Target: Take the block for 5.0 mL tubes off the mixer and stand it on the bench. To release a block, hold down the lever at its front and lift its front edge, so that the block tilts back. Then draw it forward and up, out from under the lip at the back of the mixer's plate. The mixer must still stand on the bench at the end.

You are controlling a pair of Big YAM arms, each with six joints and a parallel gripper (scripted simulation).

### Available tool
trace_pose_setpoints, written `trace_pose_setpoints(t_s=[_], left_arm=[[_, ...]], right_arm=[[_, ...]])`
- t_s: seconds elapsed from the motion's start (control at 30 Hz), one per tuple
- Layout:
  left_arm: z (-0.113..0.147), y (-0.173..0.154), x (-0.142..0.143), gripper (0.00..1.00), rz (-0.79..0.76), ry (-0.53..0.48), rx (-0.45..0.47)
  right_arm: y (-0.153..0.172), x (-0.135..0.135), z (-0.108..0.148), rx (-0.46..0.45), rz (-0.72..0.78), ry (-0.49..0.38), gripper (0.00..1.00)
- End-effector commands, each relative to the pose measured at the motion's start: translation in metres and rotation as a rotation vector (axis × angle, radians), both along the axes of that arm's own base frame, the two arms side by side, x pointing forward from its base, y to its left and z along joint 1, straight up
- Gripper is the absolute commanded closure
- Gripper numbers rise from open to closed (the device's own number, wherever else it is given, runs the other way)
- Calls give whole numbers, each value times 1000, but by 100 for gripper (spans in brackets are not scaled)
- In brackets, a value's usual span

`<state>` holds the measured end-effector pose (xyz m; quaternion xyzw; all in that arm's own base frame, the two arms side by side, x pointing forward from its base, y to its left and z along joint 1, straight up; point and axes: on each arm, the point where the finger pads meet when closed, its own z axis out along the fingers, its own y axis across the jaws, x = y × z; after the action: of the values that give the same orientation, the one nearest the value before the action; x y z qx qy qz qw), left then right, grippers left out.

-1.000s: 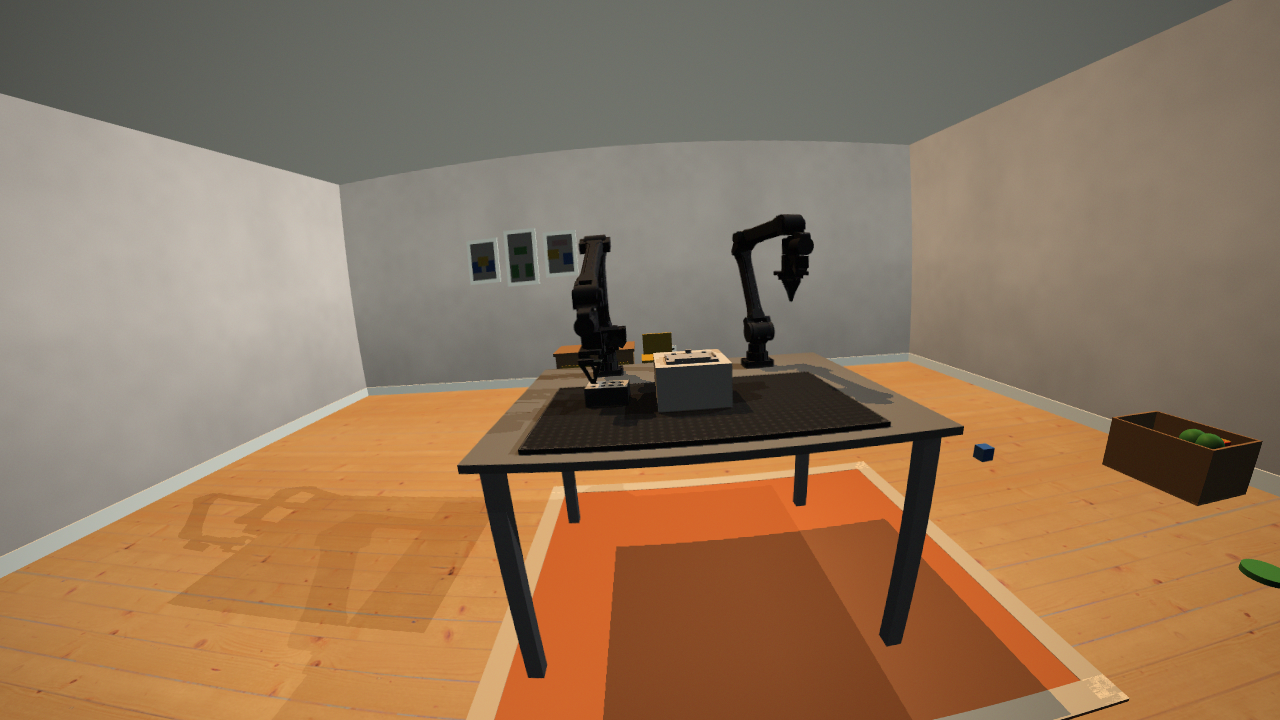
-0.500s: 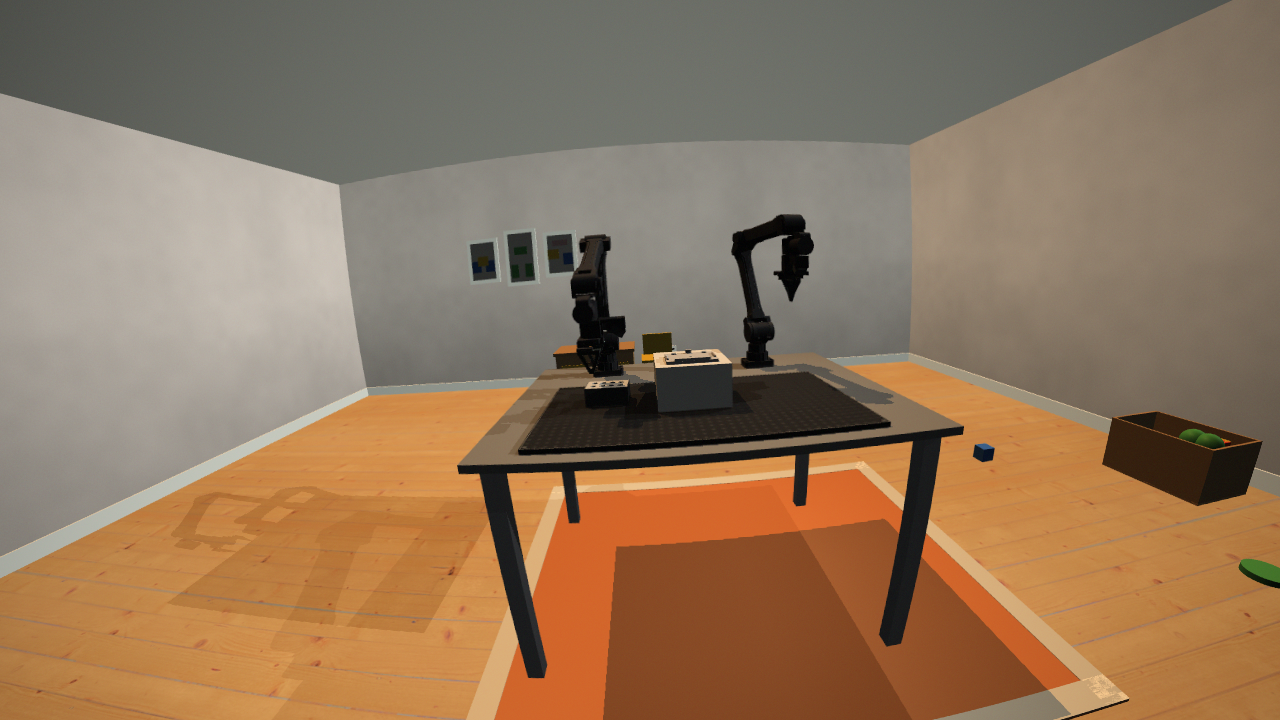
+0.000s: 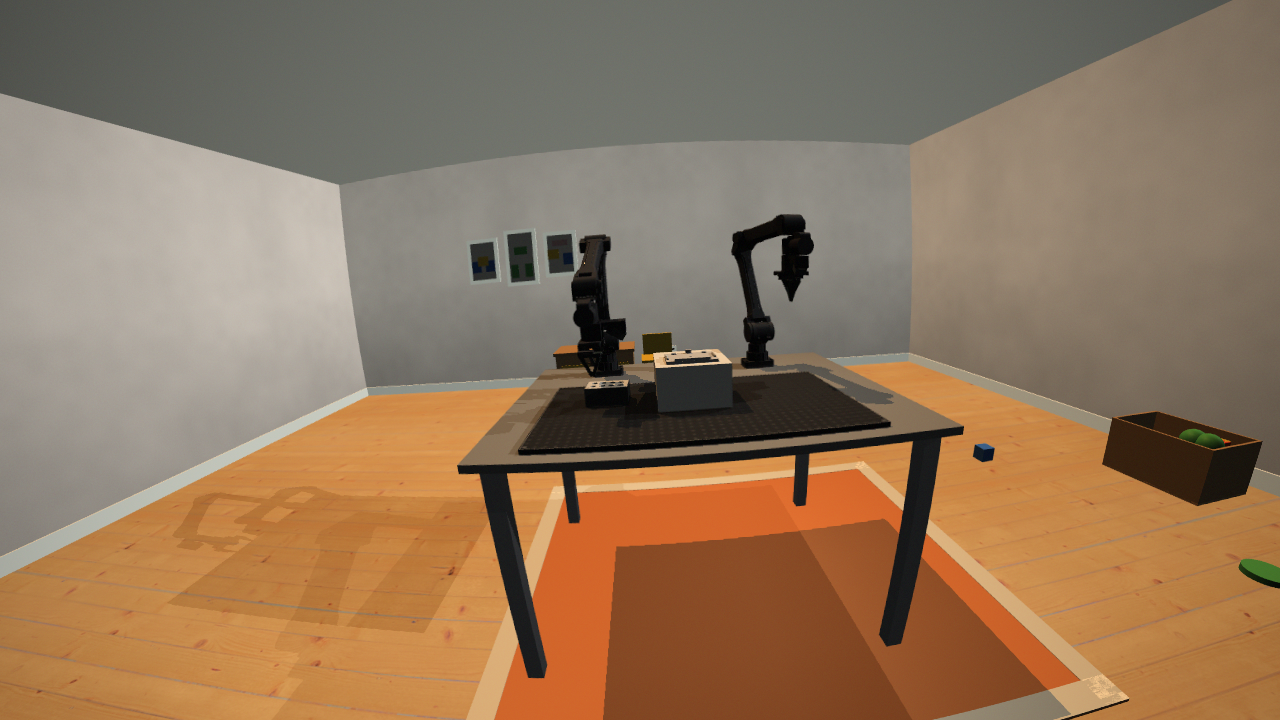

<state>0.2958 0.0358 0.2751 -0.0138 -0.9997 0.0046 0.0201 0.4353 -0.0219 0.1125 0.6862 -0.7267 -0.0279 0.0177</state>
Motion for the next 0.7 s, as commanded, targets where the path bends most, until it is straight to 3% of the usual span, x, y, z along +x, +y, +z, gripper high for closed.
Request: trace_pose_setpoints(t_s=[0.0,0.47,0.67], left_arm=[[9,-3,-5,100,-2,-12,2],[9,-2,3,100,-2,-46,7],[9,-2,3,100,-2,-45,7]], right_arm=[[0,-2,-8,-1,-11,22,0],[-6,15,47,-7,8,-84,0],[-6,17,47,-7,12,-75,0]])
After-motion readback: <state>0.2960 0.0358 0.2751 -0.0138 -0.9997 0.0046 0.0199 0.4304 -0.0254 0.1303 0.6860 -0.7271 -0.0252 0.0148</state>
